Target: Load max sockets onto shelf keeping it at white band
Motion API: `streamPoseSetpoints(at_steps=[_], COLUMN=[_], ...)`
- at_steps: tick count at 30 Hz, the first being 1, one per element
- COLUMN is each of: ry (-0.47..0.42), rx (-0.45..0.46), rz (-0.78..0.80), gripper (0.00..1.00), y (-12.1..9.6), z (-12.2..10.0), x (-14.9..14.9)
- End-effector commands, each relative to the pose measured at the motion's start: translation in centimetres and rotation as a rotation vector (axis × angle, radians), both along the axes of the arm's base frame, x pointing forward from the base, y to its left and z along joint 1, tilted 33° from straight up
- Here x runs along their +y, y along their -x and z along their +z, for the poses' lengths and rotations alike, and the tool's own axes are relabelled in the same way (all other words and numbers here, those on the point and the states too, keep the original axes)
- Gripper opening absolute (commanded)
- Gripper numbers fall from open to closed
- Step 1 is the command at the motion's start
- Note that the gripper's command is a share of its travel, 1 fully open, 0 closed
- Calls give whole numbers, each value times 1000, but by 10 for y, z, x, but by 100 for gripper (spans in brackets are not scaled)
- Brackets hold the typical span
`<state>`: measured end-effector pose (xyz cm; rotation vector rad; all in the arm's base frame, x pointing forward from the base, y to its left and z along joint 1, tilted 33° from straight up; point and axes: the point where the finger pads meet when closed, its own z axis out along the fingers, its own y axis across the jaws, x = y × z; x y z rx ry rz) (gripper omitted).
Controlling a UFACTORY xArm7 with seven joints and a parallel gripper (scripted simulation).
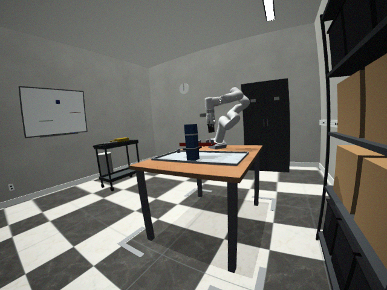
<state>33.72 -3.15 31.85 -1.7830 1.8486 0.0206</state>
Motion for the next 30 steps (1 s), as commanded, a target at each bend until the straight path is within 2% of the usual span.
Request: streamPoseSetpoints(at_steps=[1,23,30], ry=[1,5,5], rx=[-3,0,0], rz=[-7,-9,-9], gripper=[61,61,61], y=[-12,-14,-20], z=[1,2,-11], x=[6,5,11])
